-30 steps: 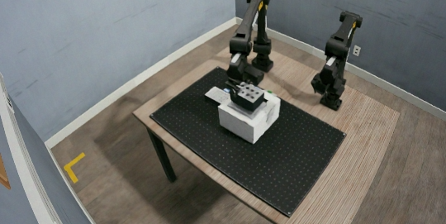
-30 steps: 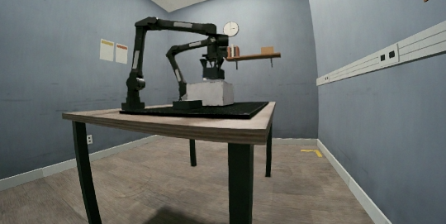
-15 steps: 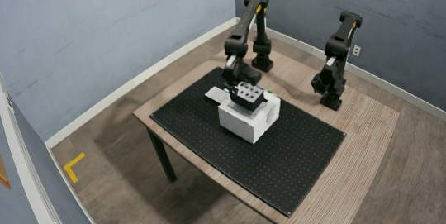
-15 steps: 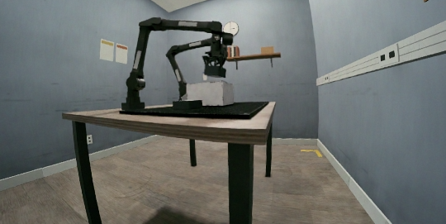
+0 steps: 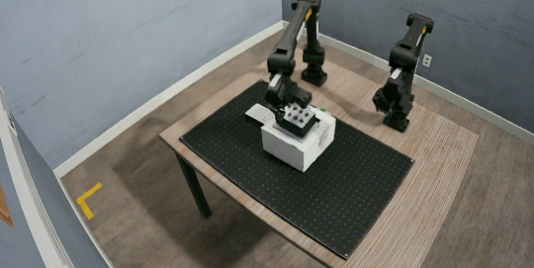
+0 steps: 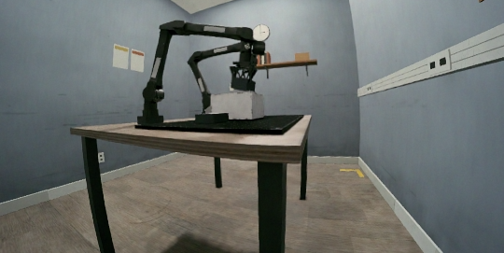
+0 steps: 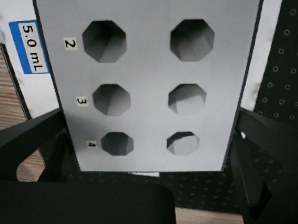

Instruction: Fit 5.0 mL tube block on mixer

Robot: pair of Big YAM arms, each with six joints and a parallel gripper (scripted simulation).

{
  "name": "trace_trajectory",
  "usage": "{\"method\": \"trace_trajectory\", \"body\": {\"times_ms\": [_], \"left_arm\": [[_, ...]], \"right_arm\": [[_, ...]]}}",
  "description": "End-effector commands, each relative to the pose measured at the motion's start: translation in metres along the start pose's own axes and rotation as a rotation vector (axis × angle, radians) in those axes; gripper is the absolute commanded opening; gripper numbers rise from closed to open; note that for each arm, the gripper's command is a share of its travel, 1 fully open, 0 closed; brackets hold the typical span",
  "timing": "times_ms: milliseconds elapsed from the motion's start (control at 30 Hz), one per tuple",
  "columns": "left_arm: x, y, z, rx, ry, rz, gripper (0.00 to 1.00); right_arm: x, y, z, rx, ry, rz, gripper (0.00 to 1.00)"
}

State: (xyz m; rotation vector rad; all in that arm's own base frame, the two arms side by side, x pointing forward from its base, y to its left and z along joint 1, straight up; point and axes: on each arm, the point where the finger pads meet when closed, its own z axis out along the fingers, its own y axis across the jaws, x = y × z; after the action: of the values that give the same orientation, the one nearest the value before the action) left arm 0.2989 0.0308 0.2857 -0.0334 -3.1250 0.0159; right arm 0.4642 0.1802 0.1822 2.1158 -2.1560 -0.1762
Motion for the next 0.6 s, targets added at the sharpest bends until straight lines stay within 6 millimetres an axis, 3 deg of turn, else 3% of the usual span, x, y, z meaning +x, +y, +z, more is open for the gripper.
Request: {"method": "trace_trajectory", "body": {"times_ms": [0, 167, 567], "left_arm": [[0.003, 0.003, 0.001, 0.001, -0.01, -0.023, 1.0], [0.0, 0.004, -0.006, -0.001, -0.028, -0.023, 1.0], [-0.008, 0.005, -0.022, -0.006, -0.07, -0.022, 1.0]], "right_arm": [[-0.007, 0.006, -0.049, 0.106, -0.055, 0.0, 0.0], [0.006, 0.009, -0.047, 0.084, -0.044, 0.013, 0.0], [-0.001, 0.008, -0.065, 0.113, -0.055, -0.021, 0.0]]}}
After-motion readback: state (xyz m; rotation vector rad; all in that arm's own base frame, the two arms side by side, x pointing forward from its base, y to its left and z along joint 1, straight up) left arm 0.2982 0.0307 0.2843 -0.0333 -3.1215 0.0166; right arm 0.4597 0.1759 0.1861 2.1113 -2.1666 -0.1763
